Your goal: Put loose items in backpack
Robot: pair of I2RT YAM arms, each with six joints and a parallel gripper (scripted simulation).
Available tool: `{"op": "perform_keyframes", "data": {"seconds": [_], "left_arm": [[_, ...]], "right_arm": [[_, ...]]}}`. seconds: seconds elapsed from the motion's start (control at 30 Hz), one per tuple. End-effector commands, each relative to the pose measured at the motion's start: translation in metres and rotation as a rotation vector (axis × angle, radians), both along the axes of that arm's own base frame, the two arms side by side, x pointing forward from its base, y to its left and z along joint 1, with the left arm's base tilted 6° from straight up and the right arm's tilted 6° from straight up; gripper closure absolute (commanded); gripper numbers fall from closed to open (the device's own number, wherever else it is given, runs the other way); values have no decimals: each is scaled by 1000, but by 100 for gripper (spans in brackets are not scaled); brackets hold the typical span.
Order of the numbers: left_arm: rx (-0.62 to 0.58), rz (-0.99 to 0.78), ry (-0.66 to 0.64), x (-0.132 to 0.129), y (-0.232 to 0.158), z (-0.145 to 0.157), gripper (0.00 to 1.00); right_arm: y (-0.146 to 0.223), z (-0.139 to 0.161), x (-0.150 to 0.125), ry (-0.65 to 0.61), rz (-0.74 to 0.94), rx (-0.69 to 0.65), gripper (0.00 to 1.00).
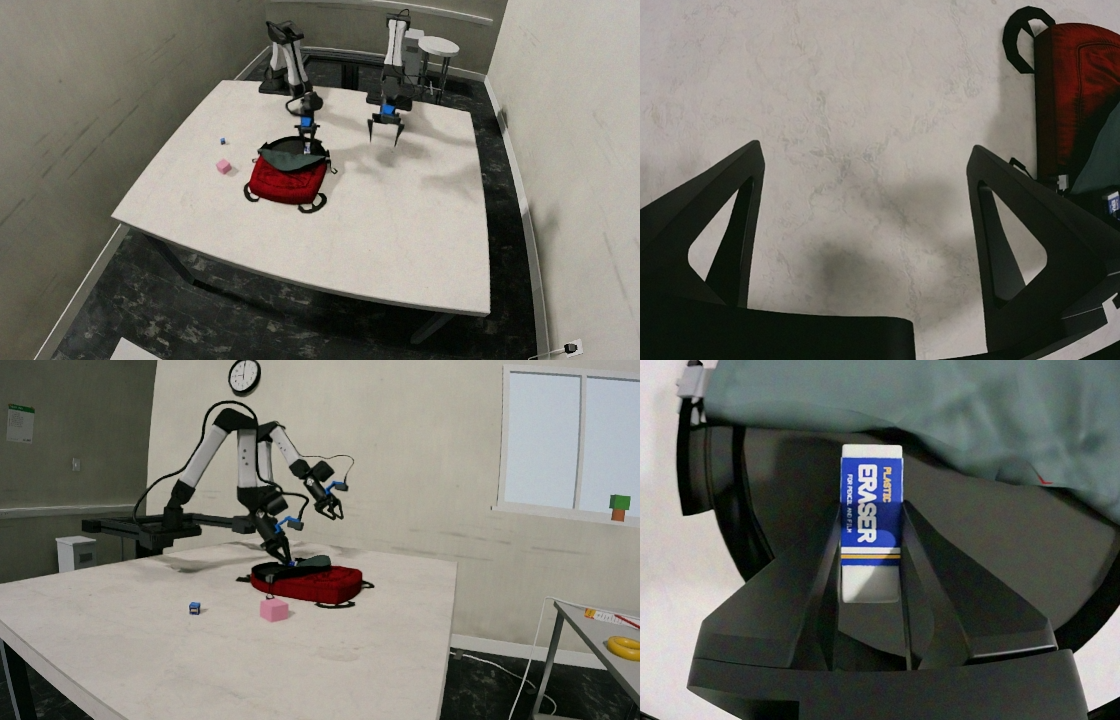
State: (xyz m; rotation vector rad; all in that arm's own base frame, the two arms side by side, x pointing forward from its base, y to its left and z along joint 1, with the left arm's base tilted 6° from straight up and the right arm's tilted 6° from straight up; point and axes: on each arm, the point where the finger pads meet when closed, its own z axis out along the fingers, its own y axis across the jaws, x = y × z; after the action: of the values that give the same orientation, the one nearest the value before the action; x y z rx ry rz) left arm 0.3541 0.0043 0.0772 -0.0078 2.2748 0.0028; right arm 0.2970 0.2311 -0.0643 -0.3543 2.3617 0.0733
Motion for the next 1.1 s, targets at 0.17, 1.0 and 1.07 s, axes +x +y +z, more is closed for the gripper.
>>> {"op": "perform_keyframes", "data": {"seconds": [0.17, 1.0, 1.07], "left_arm": [[1, -7, -18, 3, -2, 6, 10], [1, -7, -18, 3, -2, 6, 10], [1, -7, -18, 3, -2, 6, 10]], "right_arm": [[11, -5, 13, -37, 3, 38, 84], [12, -12, 15, -38, 2, 39, 84], [12, -13, 16, -37, 2, 39, 84]]}}
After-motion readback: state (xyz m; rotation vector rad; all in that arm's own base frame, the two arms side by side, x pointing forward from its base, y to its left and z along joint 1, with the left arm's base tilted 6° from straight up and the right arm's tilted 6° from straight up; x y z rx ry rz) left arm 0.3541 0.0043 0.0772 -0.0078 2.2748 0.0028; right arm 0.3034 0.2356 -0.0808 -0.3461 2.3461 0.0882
